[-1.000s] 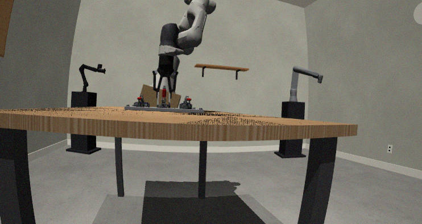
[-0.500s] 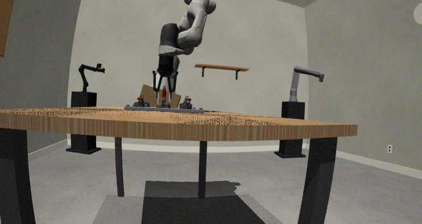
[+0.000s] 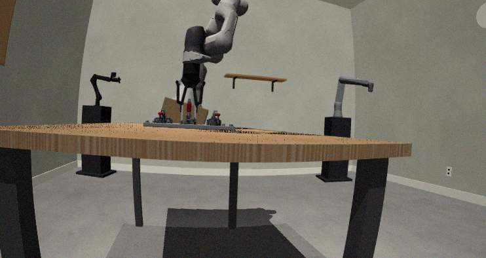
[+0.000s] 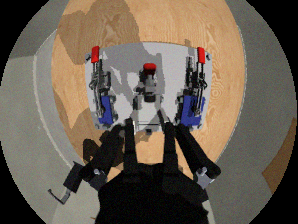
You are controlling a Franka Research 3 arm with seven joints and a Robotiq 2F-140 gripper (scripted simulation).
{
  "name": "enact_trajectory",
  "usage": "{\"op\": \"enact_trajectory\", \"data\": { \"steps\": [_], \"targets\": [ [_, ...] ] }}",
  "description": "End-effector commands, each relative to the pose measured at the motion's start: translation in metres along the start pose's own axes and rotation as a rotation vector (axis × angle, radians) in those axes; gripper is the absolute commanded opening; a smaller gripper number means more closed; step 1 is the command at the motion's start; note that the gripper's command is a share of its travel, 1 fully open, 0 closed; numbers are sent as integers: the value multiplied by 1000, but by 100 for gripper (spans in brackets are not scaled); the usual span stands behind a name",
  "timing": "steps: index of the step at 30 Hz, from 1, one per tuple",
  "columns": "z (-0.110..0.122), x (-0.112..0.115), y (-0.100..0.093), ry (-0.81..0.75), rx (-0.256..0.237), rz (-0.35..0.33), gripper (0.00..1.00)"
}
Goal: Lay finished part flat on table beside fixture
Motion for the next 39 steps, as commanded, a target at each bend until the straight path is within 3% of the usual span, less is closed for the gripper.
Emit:
{"op": "enact_trajectory", "data": {
  "steps": [1,39],
  "targets": [
    [1,-1,-4,6,3,1,0],
    [1,-1,-31,6,3,1,0]
  ]
}}
Point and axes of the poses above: the point where the finger pads meet when closed, its own y axis out along the fingers, its own z axis across the jaws, x = y × z, the point moved 7 cm from there along -y, back along the fingers, and after that the axes turned 5 degrees about -y, right-handed, at the moved point
